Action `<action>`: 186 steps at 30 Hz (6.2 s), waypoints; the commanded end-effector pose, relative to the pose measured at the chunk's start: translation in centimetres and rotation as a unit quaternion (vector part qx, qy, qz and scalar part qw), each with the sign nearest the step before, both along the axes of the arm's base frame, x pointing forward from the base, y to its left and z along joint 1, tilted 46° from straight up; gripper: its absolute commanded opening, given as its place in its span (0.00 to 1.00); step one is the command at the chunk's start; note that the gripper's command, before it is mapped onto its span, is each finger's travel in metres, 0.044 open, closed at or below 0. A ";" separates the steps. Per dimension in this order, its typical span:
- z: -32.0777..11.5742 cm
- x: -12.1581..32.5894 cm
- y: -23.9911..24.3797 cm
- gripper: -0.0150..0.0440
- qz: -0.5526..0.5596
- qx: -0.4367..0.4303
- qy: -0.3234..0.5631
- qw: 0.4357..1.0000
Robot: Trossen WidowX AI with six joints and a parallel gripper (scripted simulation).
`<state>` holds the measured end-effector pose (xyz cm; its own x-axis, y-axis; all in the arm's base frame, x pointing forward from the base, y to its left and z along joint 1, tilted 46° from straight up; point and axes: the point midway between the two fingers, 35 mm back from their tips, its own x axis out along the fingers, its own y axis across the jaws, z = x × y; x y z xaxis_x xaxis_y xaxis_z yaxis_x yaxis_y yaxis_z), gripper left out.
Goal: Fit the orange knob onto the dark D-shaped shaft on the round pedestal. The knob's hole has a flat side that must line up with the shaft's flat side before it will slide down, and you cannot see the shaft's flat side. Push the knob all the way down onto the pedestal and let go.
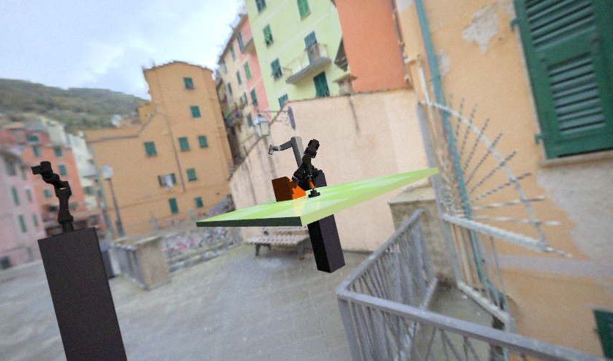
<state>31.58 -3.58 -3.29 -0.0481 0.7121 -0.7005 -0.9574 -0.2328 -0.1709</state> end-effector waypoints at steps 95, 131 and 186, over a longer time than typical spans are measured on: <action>-0.1 0.2 -0.2 0.25 0.108 0.005 -0.116 0.987; 0.2 0.4 -0.4 0.25 0.180 0.009 -0.189 0.965; -0.2 -0.1 -0.1 0.25 -0.312 -0.021 0.310 0.898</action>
<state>31.83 -3.67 -3.31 -0.0391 0.7106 -0.7026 -0.9699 0.1422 0.1978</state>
